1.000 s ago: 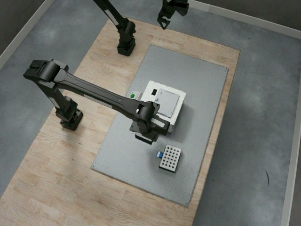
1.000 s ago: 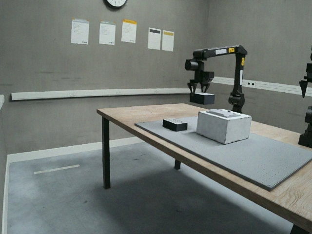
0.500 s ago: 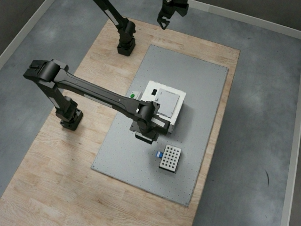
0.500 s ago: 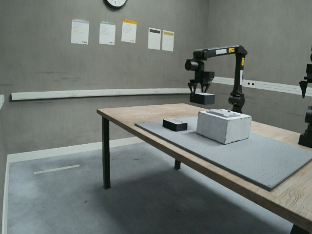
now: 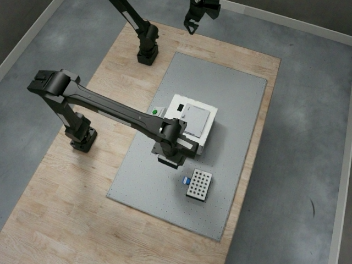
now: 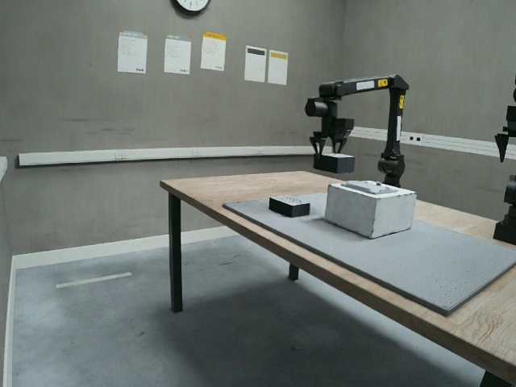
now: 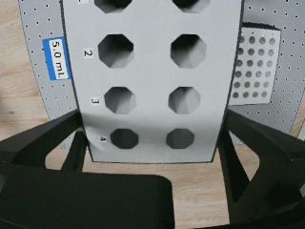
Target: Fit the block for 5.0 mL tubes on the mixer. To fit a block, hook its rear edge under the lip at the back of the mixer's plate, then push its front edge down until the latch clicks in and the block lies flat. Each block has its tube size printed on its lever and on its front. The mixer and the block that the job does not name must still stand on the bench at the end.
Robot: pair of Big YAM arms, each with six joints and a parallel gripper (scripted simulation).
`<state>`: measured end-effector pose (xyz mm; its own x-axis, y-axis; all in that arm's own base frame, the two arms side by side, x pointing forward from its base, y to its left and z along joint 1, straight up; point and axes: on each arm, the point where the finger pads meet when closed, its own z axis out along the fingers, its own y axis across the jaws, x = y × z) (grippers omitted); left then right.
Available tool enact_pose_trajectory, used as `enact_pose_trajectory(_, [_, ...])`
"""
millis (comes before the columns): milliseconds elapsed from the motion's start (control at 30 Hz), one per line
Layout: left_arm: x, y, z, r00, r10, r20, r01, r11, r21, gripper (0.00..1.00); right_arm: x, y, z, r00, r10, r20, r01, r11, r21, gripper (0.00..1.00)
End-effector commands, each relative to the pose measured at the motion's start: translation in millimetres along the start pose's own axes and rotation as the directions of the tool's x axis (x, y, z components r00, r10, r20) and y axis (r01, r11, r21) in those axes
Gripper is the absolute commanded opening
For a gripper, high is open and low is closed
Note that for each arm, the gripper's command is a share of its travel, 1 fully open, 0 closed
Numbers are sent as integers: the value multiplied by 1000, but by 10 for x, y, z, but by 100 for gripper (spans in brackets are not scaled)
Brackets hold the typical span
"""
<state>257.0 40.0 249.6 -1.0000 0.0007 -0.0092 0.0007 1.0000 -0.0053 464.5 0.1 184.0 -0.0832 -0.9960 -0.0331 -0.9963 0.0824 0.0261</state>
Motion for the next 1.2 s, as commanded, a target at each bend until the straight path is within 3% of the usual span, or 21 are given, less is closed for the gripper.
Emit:
enact_pose_trajectory(0, [-128,-2,-249,998,-1,59,1,1000,-6,100,-122,-334,-613,1000,-9,20,6,990,140,0])
enact_pose_trajectory(400, [-144,-1,-277,998,0,65,0,1000,-7,100,-171,-291,-751,1000,-21,21,17,986,169,0])
enact_pose_trajectory(833, [-25,-19,-66,1000,0,10,0,1000,2,100,2,-288,-821,1000,12,22,-16,983,183,0])
enact_pose_trajectory(1167, [-7,-22,-34,1000,0,1,0,1000,3,100,-76,-281,-819,1000,-5,22,0,983,183,0])
